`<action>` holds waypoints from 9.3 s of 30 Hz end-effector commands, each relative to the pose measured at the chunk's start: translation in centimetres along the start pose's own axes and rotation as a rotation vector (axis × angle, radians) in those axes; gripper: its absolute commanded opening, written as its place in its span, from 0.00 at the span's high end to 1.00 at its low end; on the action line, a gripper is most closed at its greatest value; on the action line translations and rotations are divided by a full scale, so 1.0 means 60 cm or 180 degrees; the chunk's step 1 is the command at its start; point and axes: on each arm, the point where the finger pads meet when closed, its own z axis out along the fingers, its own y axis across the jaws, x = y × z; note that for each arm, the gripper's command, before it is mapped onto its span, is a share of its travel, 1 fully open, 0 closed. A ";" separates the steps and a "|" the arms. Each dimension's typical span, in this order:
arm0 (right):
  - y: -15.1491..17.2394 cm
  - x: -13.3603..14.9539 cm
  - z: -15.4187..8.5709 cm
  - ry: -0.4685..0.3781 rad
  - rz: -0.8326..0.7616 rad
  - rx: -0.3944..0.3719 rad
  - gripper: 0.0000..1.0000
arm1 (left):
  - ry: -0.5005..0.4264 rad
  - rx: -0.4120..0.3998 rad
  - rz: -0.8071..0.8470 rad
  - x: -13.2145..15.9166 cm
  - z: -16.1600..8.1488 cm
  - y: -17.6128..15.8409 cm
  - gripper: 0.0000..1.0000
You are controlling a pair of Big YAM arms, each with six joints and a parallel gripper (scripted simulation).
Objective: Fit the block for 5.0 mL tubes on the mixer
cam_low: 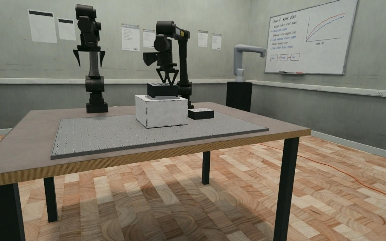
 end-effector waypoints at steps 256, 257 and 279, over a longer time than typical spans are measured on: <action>-0.004 -0.010 -0.022 -0.0129 0.0031 0.0009 0.00 | 0.0071 0.0132 0.0044 0.015 -0.083 -0.003 0.00; -0.003 -0.008 -0.020 -0.0116 0.0031 0.0008 0.00 | 0.0071 0.0132 0.0044 0.015 -0.083 -0.003 0.00; -0.004 -0.009 -0.022 -0.0123 0.0029 0.0010 0.00 | 0.0071 0.0132 0.0044 0.015 -0.083 -0.003 0.00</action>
